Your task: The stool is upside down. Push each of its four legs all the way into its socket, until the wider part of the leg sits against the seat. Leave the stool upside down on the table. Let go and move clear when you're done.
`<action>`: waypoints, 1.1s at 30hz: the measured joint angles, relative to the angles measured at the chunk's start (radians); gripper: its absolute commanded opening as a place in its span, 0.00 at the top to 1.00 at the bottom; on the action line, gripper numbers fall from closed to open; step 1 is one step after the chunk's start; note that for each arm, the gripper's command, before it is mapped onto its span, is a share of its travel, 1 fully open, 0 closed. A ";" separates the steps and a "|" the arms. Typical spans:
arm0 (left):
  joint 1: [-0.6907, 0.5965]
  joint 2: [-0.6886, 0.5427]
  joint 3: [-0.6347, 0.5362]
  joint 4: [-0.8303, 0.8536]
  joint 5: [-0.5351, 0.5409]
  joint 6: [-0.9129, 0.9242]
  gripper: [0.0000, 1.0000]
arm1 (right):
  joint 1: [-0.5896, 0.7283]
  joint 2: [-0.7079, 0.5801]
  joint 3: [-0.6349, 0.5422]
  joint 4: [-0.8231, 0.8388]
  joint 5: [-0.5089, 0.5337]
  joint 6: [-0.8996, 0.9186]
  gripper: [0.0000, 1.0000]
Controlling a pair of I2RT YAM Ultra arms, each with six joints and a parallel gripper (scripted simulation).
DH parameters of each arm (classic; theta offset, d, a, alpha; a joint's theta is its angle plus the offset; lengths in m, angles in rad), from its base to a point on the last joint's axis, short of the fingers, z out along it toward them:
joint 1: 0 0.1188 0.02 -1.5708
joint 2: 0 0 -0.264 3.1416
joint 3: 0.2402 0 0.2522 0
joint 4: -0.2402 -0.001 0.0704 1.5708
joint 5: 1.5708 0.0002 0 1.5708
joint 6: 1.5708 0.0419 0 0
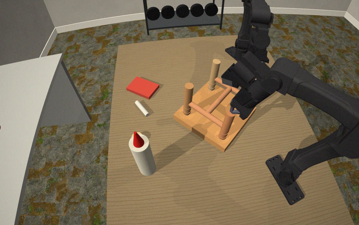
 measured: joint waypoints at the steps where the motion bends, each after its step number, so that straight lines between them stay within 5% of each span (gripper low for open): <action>1: 0.000 0.000 0.000 -0.002 0.000 0.000 1.00 | 0.000 0.006 -0.001 -0.008 0.000 0.000 1.00; 33: -0.002 -0.001 0.107 -0.124 0.000 -0.001 1.00 | 0.000 0.002 -0.002 0.018 0.002 0.000 1.00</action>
